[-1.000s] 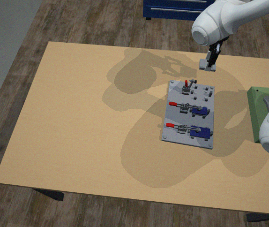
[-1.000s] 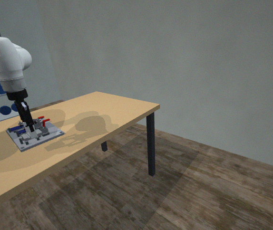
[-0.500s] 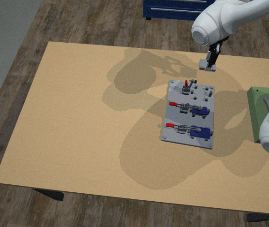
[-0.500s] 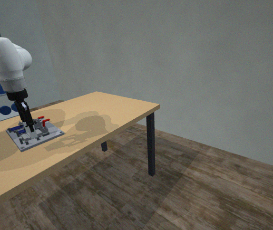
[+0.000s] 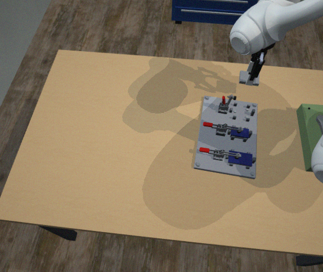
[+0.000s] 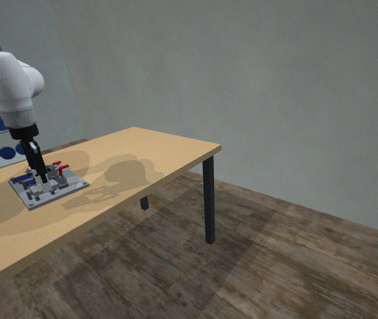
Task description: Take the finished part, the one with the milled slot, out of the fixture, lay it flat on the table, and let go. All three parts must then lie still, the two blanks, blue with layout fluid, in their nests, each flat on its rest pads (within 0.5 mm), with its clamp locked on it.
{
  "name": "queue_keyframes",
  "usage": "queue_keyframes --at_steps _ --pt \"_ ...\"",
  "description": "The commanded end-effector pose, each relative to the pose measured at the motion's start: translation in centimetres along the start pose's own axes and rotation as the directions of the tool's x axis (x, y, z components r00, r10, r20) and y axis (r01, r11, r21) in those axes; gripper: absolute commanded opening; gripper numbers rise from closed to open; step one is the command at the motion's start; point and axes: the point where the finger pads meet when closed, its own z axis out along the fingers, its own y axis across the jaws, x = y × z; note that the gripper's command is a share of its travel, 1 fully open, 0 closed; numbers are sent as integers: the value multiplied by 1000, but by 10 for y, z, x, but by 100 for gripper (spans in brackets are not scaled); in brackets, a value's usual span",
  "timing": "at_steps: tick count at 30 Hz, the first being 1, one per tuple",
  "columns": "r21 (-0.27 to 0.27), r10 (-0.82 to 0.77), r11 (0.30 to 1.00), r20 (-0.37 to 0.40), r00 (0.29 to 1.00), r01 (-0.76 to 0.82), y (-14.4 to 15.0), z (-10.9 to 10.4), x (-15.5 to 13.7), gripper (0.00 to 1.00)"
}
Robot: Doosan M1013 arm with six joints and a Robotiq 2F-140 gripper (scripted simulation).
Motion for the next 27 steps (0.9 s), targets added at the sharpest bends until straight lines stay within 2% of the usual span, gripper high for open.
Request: queue_keyframes --at_steps 1,27 --pt "6 -3 1000 5 1000 3 -1 1 -1 0" --pt "6 -3 1000 5 1000 3 -1 6 -1 0"
